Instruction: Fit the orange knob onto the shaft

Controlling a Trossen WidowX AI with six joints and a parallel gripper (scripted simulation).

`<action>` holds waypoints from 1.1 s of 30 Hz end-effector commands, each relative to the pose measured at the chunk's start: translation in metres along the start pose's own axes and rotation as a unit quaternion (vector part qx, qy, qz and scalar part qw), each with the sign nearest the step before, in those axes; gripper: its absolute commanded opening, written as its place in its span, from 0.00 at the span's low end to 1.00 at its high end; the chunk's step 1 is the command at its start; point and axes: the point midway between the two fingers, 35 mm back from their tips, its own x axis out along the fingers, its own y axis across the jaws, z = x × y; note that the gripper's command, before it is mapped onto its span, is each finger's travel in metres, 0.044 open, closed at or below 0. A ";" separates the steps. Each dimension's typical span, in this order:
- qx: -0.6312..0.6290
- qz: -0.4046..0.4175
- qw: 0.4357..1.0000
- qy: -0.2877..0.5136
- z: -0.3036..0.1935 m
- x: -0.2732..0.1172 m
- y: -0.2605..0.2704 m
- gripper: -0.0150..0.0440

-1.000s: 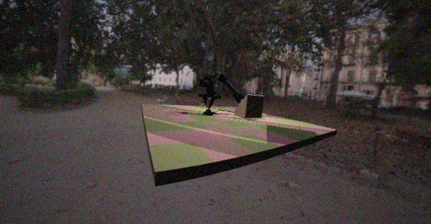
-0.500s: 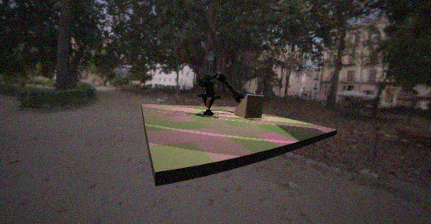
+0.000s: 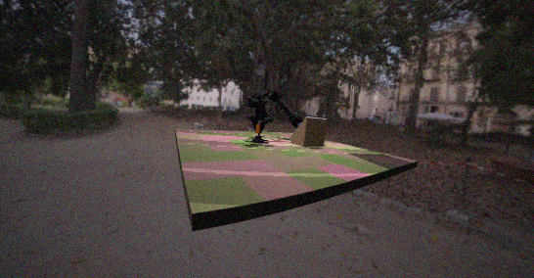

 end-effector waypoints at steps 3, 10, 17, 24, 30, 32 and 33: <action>0.007 0.000 1.000 0.000 0.002 0.003 -0.004 0.25; 0.007 0.000 1.000 0.000 0.002 0.004 -0.003 0.25; 0.008 0.000 1.000 0.000 0.001 0.006 -0.002 0.25; 0.010 0.000 1.000 0.000 0.003 0.007 -0.003 0.25; 0.007 0.000 1.000 0.000 0.002 0.007 -0.003 0.25; -0.007 0.000 1.000 0.000 0.002 0.007 -0.003 0.25; -0.010 0.000 1.000 0.000 0.002 0.009 -0.003 0.25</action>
